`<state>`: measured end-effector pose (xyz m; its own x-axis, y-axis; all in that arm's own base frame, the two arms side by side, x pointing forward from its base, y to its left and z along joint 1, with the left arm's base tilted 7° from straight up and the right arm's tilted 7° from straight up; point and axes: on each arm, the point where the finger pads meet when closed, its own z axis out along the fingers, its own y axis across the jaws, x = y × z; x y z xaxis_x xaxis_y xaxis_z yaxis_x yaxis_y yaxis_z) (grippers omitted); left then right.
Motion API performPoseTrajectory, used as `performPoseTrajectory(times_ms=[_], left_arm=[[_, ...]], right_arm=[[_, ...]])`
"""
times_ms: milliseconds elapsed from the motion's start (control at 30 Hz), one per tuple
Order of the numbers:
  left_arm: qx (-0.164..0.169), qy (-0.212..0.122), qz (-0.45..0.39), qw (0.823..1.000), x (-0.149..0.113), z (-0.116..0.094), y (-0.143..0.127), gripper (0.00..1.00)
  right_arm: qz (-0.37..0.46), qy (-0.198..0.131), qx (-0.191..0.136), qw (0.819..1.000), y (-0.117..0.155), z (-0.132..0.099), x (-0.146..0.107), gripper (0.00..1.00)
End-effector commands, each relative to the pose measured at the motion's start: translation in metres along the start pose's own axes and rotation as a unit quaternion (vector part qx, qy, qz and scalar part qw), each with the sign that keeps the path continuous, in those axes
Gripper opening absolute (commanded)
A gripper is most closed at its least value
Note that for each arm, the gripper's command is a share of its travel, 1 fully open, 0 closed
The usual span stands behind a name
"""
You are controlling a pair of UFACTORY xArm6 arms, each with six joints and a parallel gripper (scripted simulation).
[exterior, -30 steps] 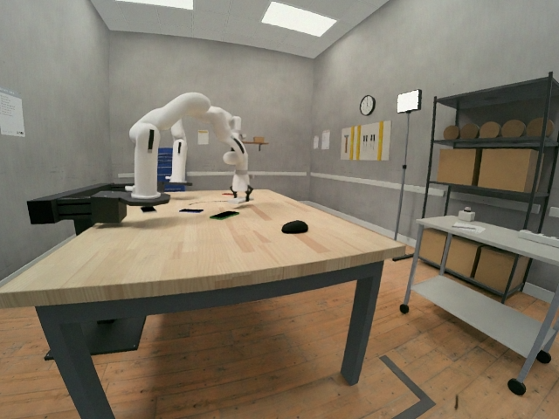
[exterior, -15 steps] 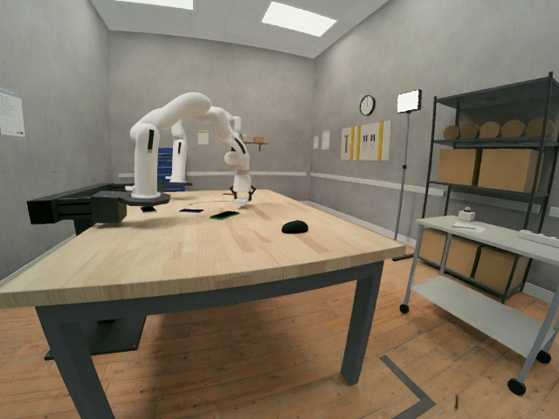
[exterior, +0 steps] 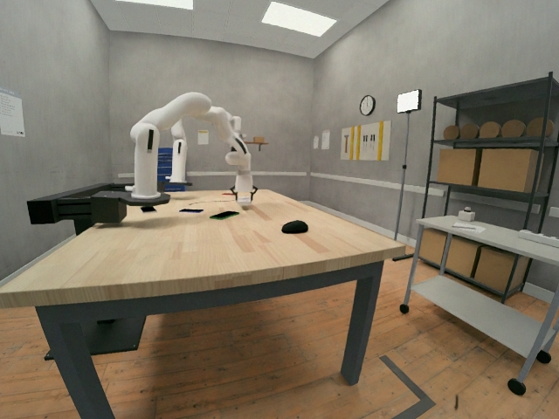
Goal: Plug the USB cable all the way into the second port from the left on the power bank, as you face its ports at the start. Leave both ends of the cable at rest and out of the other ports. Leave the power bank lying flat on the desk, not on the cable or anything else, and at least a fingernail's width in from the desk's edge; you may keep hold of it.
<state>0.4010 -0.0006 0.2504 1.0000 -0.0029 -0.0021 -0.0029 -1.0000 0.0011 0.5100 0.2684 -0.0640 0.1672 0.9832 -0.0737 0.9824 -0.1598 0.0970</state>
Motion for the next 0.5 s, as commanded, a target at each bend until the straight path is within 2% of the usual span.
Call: performPoseTrajectory(times_ms=[0,200,467], left_arm=[[0.000,0.003,0.000,1.000,0.0012,-0.0021,0.0001,1.00],[0.000,0.003,0.000,1.000,0.0012,-0.0021,0.0001,1.00],[0.000,0.003,0.000,1.000,0.0012,-0.0021,0.0001,1.00]], right_arm=[[-0.059,0.005,0.002,0.998,0.0054,-0.0022,-0.0020,0.00],[-0.101,0.005,0.001,0.995,0.0077,-0.0018,-0.0046,0.00],[-0.196,0.005,0.001,0.981,0.0127,-0.0012,-0.0101,0.00]])
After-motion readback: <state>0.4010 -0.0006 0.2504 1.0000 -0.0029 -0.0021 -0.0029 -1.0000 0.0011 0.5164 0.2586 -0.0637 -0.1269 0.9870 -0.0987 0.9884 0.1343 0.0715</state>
